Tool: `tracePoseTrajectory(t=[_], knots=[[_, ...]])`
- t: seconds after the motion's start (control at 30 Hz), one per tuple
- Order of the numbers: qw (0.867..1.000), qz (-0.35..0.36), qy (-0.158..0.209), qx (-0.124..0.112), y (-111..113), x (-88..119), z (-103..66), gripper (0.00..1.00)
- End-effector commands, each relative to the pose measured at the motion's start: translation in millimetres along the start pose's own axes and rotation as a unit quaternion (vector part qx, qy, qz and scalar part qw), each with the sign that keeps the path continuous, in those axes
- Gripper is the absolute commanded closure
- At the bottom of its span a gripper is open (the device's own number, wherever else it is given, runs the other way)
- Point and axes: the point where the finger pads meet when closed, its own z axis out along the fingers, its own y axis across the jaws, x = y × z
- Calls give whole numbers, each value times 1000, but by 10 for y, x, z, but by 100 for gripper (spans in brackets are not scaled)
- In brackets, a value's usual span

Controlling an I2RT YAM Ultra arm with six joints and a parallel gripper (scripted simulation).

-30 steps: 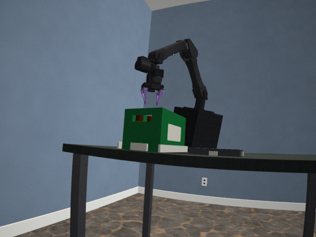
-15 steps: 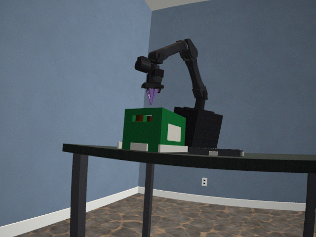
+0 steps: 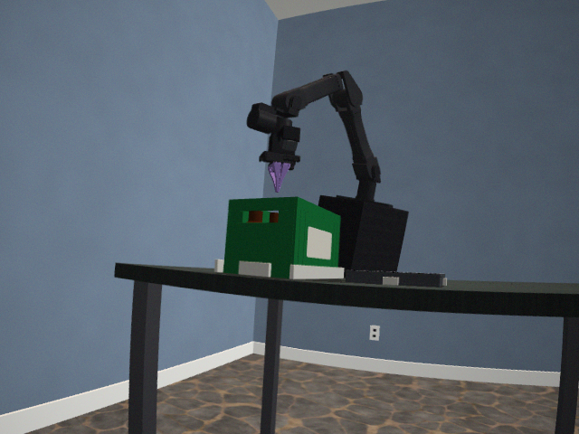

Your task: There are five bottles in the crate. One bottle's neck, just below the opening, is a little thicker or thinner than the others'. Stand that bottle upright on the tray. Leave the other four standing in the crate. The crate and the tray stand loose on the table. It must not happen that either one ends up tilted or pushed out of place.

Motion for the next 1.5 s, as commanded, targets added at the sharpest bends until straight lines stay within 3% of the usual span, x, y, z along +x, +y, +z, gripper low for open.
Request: tracePoseTrajectory(t=[0.0, 0.67, 0.7, 0.73, 0.83, 0.93, 1.03, 1.13, 1.17, 1.47], knots=[[1000, 0, -13, 15, -106, -46, -171, 100], [1000, -2, -15, 18, -91, -94, -204, 100], [1000, -6, -16, 18, -29, -183, -206, 100], [1000, -4, -12, 11, 117, -213, -106, 100], [1000, -4, -13, 10, 355, -422, -104, 100], [1000, -4, -13, 10, 375, -438, -104, 100], [1000, -4, -9, 12, 631, -614, -100, 100], [1000, -4, -10, 12, 641, -621, -100, 100], [1000, 6, -11, 14, 590, -561, -116, 39], [1000, 0, -13, 11, 621, -611, -105, 39]])
